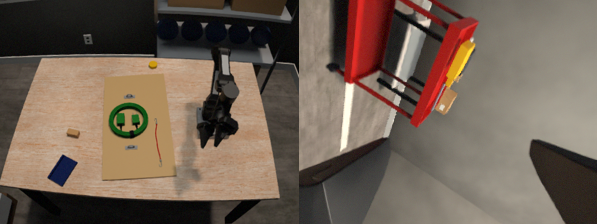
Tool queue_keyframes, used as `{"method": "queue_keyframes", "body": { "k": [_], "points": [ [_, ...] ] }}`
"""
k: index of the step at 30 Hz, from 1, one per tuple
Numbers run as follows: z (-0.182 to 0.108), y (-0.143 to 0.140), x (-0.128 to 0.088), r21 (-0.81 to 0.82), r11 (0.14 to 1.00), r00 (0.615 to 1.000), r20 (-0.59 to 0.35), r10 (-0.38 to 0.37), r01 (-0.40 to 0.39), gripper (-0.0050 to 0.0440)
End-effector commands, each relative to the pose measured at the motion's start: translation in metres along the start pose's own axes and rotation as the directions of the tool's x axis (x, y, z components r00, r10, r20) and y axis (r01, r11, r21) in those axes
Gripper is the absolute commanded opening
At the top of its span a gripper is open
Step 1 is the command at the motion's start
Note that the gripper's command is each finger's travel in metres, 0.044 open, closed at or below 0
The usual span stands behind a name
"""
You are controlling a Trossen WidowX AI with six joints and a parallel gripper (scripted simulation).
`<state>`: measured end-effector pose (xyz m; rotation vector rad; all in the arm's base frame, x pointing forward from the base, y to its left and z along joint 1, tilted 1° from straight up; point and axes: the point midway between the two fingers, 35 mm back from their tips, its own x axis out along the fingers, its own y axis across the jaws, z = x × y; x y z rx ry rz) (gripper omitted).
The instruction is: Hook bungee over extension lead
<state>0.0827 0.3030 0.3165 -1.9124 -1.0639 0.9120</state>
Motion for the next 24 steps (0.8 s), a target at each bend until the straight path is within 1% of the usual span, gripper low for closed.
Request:
{"method": "queue_keyframes", "body": {
  "k": [1, 17, 20, 24],
  "points": [
    [-0.0031, -0.0051, -0.0025, 0.004, 1.0, 1.0, -0.007, -0.014, 0.014, 0.04],
    [-0.0031, -0.0051, -0.0025, 0.004, 1.0, 1.0, -0.007, -0.014, 0.014, 0.04],
    [-0.0034, -0.0043, 0.0015, 0.028, 1.0, 1.0, -0.004, -0.001, 0.001, 0.0328],
    [-0.004, -0.0003, 0.0061, 0.11, 0.994, 1.0, 0.002, 0.025, -0.025, 0.0232]
  ]
}}
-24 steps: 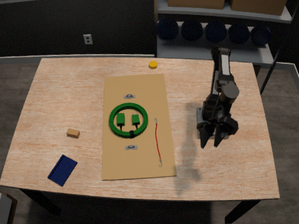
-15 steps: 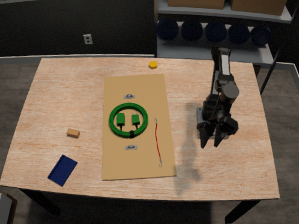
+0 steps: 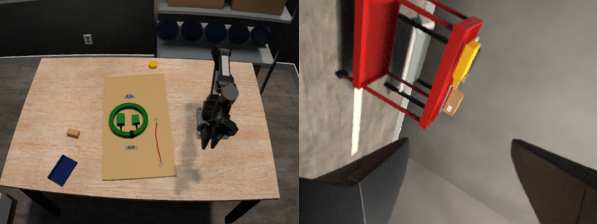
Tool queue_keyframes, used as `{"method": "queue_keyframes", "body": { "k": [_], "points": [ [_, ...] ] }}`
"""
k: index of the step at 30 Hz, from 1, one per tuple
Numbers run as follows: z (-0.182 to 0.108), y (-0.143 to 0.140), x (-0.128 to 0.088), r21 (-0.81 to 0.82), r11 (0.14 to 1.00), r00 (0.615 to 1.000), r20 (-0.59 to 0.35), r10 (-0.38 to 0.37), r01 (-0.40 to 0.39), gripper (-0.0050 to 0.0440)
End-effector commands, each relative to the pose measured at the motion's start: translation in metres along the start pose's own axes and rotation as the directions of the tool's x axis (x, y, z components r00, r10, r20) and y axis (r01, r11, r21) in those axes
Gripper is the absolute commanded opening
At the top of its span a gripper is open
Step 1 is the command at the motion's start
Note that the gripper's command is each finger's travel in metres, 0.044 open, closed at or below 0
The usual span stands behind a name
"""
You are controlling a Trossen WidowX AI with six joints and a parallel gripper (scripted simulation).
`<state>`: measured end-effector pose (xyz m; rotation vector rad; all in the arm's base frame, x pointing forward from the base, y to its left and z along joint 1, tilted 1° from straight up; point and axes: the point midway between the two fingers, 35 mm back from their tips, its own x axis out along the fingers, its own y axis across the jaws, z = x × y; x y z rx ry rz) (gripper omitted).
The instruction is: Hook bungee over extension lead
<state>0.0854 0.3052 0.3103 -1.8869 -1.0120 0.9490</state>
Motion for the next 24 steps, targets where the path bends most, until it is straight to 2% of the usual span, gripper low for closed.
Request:
{"method": "queue_keyframes", "body": {
  "k": [1, 4, 13, 24],
  "points": [
    [-0.005, -0.005, 0.003, 0.084, 0.996, 1.0, -0.003, 0.008, -0.007, 0.0208],
    [-0.006, -0.001, 0.007, 0.155, 0.987, 0.999, 0.0, 0.032, -0.032, 0.015],
    [-0.008, 0.01, 0.016, 0.318, 0.944, 0.996, 0.006, 0.09, -0.087, 0.015],
    [-0.011, 0.027, 0.03, 0.558, 0.814, 0.983, 0.017, 0.18, -0.159, 0.015]
  ]
}}
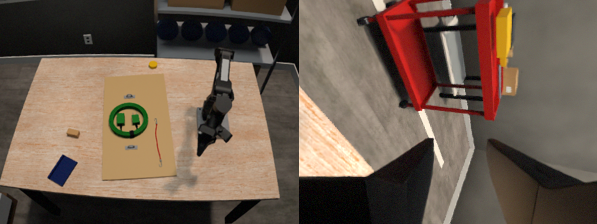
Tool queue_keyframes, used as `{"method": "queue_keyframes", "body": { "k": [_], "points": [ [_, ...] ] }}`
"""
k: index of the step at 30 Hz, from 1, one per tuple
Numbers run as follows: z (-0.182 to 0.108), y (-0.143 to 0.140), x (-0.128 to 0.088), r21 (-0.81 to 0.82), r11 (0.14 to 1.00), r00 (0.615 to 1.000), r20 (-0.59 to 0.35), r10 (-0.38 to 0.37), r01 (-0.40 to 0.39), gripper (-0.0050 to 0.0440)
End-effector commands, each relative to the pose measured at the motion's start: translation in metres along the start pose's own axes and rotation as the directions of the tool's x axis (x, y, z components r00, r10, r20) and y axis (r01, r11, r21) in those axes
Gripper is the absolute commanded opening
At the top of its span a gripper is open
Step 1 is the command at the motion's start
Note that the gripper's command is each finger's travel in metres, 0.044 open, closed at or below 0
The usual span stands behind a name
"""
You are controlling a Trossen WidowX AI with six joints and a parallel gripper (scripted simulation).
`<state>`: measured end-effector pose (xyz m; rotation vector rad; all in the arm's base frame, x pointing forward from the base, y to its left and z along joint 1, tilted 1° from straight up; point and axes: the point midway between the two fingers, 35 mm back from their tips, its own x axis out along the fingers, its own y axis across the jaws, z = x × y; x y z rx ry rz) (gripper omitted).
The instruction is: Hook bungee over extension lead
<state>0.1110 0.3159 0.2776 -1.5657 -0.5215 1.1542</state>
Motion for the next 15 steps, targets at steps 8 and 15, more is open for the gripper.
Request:
{"method": "queue_keyframes", "body": {
  "k": [8, 15],
  "points": [
    [-0.008, -0.002, 0.009, 0.23, 0.972, 0.999, -0.022, 0.049, -0.043, 0.015],
    [-0.016, 0.006, 0.018, 0.398, 0.914, 0.994, -0.043, 0.104, -0.078, 0.015]
  ]
}}
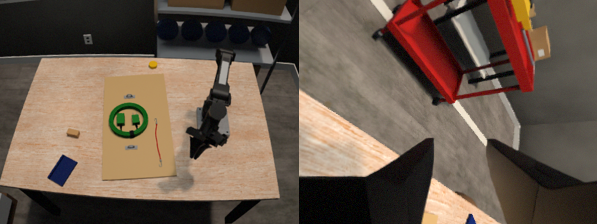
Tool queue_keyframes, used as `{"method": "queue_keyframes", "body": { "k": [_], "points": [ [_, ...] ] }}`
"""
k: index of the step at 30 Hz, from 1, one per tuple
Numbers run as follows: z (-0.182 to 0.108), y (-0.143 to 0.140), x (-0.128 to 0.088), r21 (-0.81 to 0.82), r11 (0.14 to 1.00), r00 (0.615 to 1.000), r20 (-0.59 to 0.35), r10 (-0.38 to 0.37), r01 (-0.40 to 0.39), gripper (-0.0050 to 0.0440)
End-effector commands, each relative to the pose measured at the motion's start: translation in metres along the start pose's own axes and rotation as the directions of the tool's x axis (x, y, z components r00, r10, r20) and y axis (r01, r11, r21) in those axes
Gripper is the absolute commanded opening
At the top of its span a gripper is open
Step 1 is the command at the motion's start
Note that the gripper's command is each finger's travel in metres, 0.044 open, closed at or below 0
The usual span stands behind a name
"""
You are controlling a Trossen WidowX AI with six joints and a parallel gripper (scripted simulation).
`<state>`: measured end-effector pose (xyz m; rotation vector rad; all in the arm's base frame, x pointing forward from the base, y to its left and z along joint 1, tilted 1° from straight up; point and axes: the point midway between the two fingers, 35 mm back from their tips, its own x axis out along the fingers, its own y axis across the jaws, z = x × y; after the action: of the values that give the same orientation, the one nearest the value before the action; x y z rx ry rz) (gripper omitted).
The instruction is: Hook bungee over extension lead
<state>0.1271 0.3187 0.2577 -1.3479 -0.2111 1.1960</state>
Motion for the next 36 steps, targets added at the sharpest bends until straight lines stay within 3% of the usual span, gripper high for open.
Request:
{"method": "queue_keyframes", "body": {
  "k": [1, 22, 36],
  "points": [
    [-0.001, -0.008, 0.002, 0.109, 0.994, 1.0, -0.009, 0.008, -0.007, 0.015],
    [-0.025, 0.003, 0.024, 0.522, 0.851, 0.988, -0.096, 0.121, -0.053, 0.015],
    [-0.046, 0.012, 0.04, 0.793, 0.609, 0.963, -0.161, 0.216, -0.004, 0.015]
  ]
}}
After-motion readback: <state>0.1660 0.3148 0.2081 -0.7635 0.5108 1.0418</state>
